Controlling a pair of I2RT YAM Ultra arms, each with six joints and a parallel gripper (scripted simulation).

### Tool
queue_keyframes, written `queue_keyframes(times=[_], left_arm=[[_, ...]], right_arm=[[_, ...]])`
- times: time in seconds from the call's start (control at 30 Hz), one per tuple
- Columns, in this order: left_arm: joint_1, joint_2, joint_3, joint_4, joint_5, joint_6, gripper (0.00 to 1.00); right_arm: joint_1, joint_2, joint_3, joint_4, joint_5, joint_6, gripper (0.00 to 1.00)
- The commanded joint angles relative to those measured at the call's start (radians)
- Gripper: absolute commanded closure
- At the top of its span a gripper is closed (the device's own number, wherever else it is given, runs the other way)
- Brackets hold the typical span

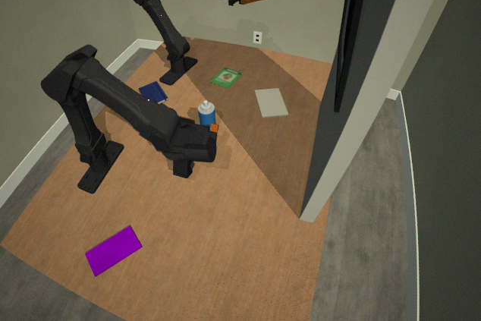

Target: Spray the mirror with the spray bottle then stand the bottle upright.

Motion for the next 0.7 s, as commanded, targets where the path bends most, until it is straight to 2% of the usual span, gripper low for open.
queue_keyframes(times=[0.0, 0.13, 0.23, 0.67], left_arm=[[0.008, -0.002, 0.008, 0.004, -0.006, 0.002, 1.0], [0.008, -0.002, 0.008, 0.004, -0.006, 0.002, 1.0], [0.003, -0.002, 0.006, 0.005, -0.004, 0.002, 1.0], [0.003, -0.002, 0.006, 0.005, -0.004, 0.002, 1.0]], right_arm=[[0.008, -0.005, 0.038, -0.038, -0.019, -0.024, 0.04], [-0.017, -0.067, 0.048, 0.029, 0.06, -0.124, 0.04], [-0.001, -0.07, 0.039, 0.047, 0.081, -0.169, 0.04], [-0.001, -0.065, 0.041, 0.045, 0.079, -0.18, 0.04]])
